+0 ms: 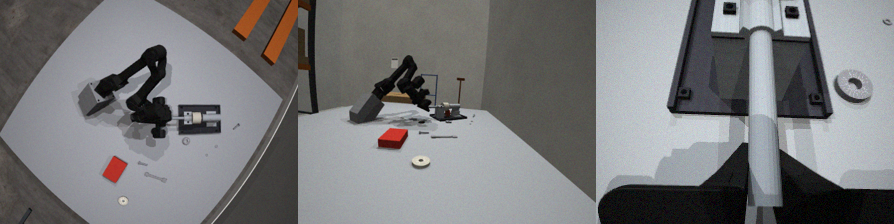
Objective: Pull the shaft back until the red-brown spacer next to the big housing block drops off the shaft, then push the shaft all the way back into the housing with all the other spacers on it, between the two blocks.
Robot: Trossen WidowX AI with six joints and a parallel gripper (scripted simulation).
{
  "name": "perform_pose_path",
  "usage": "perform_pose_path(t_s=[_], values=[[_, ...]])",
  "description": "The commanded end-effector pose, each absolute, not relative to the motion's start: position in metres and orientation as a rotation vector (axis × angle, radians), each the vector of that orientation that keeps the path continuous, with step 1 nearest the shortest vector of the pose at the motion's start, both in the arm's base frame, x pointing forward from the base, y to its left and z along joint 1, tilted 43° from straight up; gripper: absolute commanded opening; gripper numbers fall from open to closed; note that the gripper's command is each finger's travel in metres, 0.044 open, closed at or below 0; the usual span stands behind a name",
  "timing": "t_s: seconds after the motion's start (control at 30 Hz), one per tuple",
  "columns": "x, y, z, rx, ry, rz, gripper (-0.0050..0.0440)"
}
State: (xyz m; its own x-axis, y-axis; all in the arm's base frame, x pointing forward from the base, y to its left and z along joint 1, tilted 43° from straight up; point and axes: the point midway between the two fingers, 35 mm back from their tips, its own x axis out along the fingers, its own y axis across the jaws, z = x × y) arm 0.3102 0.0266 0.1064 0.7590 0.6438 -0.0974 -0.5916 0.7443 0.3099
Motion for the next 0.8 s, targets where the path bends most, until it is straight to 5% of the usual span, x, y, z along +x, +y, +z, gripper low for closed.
perform_pose_path(t_s=[0.0,0.77], values=[[0.3131,0.0251,0.1139,0.249,0.181,0.683,-0.005],[0.3141,0.025,0.1162,0.242,0.175,0.687,-0.005]])
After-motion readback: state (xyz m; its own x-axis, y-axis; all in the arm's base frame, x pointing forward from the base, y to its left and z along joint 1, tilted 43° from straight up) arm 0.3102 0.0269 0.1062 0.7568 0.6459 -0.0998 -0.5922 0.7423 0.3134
